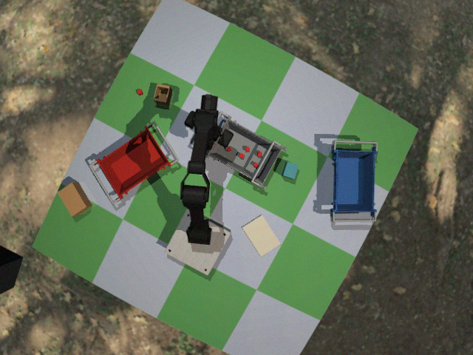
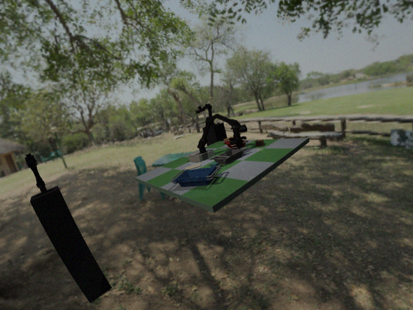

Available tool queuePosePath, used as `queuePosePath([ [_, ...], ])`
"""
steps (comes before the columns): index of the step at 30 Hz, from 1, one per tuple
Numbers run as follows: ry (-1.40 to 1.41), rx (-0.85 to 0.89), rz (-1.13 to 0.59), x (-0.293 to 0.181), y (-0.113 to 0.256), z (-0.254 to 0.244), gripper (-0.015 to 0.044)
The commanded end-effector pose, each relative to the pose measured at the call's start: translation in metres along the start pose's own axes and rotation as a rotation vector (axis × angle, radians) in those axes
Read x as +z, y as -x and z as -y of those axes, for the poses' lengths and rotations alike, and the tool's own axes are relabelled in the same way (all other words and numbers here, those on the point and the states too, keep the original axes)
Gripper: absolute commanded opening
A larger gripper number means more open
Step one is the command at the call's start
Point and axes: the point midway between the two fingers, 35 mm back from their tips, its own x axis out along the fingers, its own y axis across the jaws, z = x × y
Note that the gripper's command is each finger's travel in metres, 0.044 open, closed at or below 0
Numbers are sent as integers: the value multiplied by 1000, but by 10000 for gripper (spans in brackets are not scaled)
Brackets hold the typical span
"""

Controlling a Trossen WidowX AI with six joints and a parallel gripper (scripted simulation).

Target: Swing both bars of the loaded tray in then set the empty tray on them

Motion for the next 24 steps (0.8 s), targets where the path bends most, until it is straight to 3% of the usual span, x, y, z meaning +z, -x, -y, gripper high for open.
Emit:
queuePosePath([
  [1, 6, -2, 3, 2, -13, 0, 87],
  [14, 6, 1, 2, 1, 19, -24, 87],
  [24, 6, 3, 2, 1, 20, -51, 87],
])
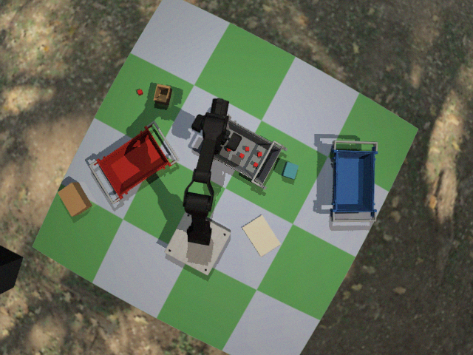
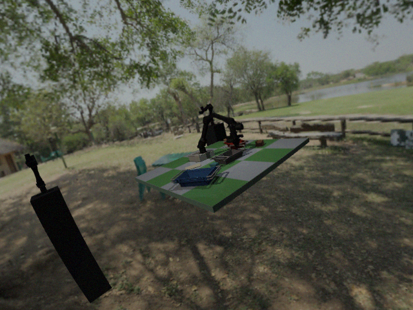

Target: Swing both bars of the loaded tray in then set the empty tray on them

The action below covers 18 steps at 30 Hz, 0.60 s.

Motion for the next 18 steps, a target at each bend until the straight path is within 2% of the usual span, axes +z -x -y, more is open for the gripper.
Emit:
queuePosePath([
  [1, -9, 15, 13, 1, -7, -20, 87],
  [9, -9, 17, 13, 1, -24, -41, 87],
  [18, -9, 17, 13, 0, 20, -36, 87],
])
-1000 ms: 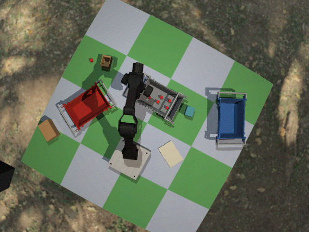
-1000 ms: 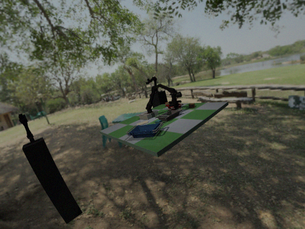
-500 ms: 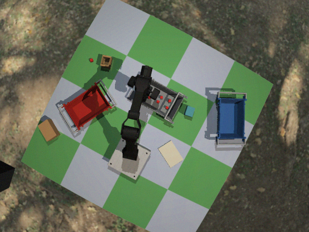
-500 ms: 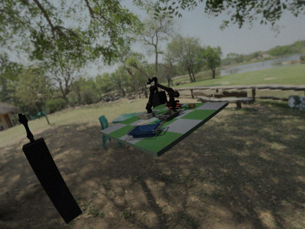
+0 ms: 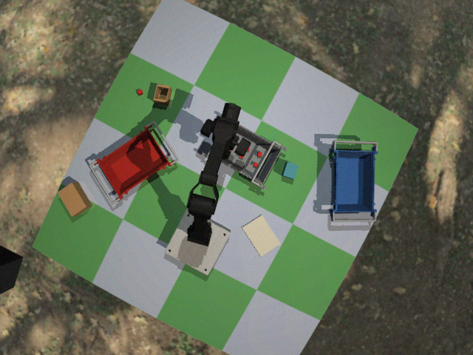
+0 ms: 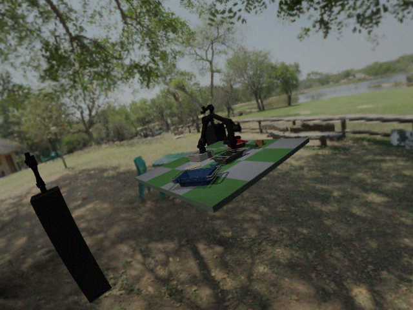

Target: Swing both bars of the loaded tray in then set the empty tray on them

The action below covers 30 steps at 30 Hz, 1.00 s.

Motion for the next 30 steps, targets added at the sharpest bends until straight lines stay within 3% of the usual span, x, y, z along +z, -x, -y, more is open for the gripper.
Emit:
queuePosePath([
  [1, 7, -7, -9, 0, 20, 3, 87],
  [23, 2, -3, -11, -1, 11, 1, 87],
  [26, 2, -3, -11, -1, 11, 1, 9],
  [30, 2, -3, -11, -1, 11, 1, 0],
])
